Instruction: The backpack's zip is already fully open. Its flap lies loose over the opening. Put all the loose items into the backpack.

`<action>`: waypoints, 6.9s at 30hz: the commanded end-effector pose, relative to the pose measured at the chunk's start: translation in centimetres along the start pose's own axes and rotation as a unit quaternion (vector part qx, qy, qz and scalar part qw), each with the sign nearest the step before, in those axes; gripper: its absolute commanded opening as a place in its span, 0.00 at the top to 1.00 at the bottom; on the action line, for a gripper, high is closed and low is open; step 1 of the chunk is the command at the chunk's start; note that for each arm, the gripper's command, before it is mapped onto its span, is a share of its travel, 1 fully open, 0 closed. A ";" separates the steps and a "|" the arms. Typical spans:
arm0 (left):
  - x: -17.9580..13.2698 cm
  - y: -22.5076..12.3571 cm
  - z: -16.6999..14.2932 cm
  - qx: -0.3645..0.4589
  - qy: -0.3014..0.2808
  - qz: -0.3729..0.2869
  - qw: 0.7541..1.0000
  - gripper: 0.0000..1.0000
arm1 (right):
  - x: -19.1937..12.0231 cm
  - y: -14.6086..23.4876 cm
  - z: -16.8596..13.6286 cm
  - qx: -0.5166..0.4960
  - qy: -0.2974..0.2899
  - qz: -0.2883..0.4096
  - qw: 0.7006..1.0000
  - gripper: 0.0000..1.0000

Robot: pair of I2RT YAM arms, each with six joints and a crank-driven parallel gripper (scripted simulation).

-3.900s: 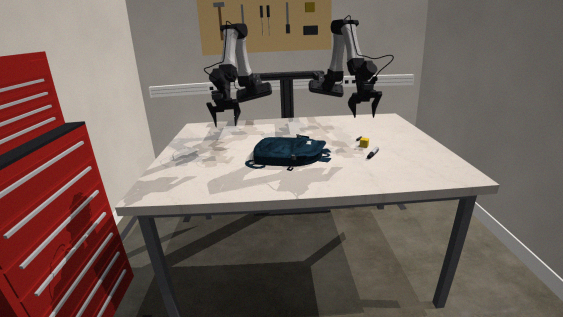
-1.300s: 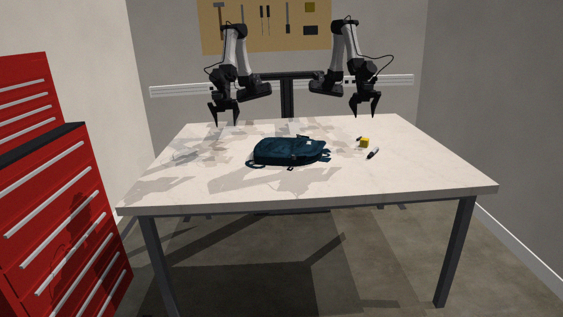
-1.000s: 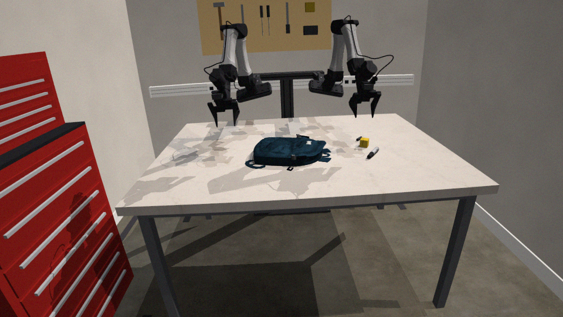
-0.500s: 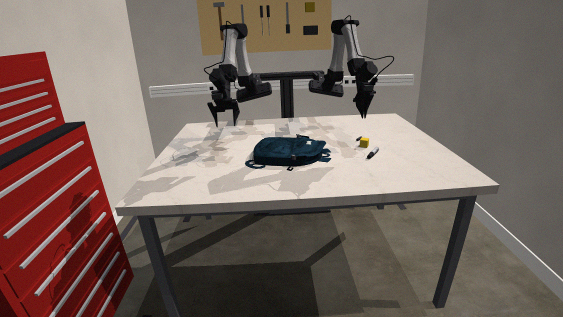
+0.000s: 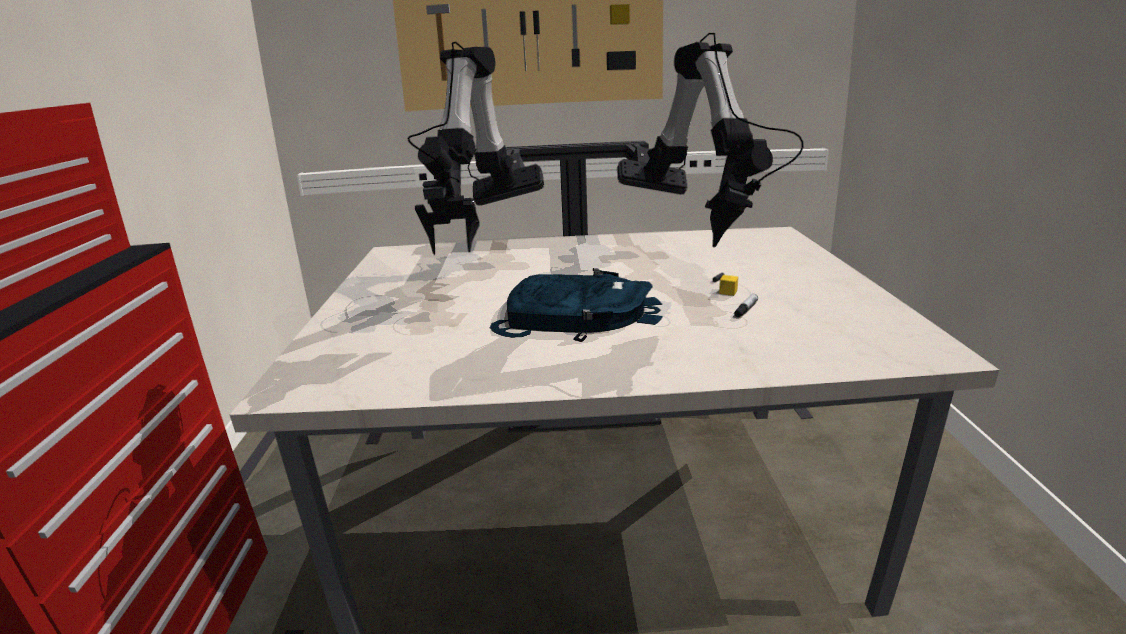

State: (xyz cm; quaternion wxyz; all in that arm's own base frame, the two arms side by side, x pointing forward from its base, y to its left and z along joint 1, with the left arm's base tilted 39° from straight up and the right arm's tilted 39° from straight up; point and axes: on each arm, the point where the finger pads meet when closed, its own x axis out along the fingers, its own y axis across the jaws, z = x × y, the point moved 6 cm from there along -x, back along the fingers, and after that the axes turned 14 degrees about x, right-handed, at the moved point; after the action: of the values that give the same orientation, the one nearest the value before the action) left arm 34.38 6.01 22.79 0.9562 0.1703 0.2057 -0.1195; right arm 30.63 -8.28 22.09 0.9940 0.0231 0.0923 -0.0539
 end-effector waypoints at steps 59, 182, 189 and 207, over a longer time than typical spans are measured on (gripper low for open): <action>13.2 -5.8 -0.8 -0.050 0.182 -0.333 0.924 1.00 | -0.1 0.1 0.6 -0.002 -0.009 0.002 1.000 0.10; 12.9 -9.3 1.1 -0.040 0.171 -0.336 0.925 1.00 | -0.1 0.1 0.6 -0.002 -0.009 0.002 1.000 0.10; 12.9 -9.3 1.1 -0.040 0.171 -0.336 0.925 1.00 | -0.1 0.1 0.6 -0.002 -0.009 0.002 1.000 0.10; 12.9 -9.7 -0.1 -0.040 0.172 -0.338 0.924 1.00 | -0.1 0.1 0.6 -0.002 -0.009 0.002 1.000 0.10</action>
State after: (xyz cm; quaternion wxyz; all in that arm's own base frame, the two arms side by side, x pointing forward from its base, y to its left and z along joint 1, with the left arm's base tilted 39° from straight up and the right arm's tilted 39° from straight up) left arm 43.10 -4.06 12.08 0.8050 0.0548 0.4440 -0.3897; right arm 30.63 -8.28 22.09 0.9940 0.0231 0.0923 -0.0539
